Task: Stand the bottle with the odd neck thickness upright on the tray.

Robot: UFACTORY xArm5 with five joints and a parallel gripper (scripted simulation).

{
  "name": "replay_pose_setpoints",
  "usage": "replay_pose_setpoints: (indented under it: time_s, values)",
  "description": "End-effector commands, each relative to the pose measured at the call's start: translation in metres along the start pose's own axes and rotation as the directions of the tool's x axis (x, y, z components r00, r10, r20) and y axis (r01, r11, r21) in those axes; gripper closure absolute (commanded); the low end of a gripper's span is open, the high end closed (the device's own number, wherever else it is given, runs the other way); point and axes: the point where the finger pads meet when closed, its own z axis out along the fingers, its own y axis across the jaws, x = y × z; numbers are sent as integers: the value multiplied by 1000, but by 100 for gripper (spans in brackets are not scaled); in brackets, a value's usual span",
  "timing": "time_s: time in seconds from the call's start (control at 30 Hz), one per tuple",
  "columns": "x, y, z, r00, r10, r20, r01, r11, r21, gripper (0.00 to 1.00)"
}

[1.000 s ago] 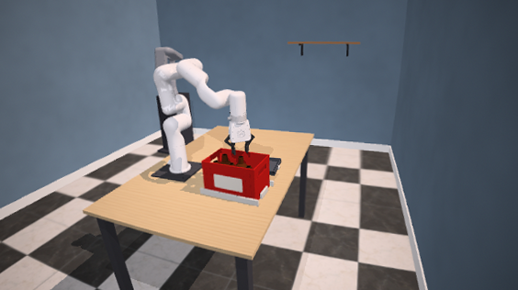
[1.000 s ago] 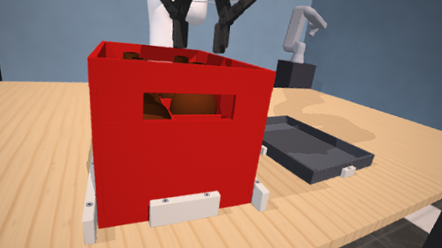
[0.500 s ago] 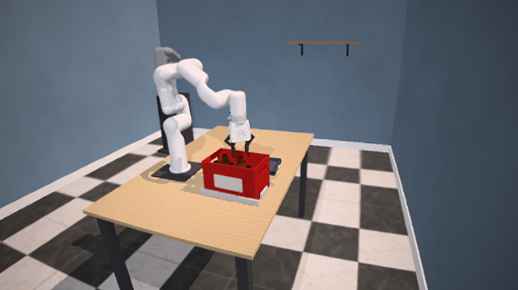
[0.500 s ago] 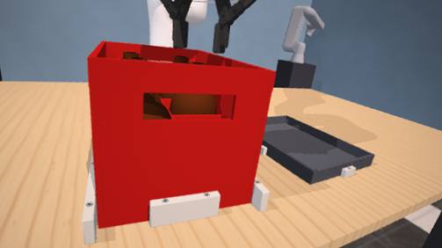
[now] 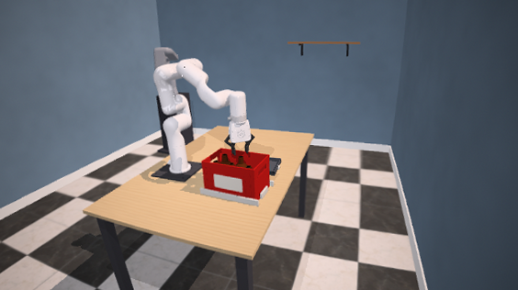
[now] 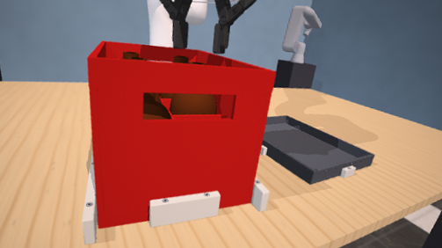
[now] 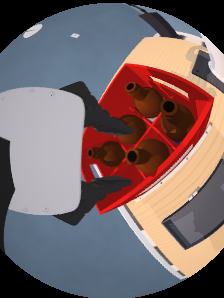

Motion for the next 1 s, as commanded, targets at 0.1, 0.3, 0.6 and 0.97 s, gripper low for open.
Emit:
replay_pose_setpoints:
  time_s: [0.1, 0.3, 0.6, 0.97]
  values:
    - [-1, 1, 1, 1000, 0, 3, 0, 1000, -2, 35]
    - [-1, 1, 4, 1000, 0, 3, 0, 1000, -2, 35]
    - [-1, 1, 13, 1000, 0, 3, 0, 1000, -2, 35]
    - [-1, 0, 24, 1000, 0, 3, 0, 1000, -2, 35]
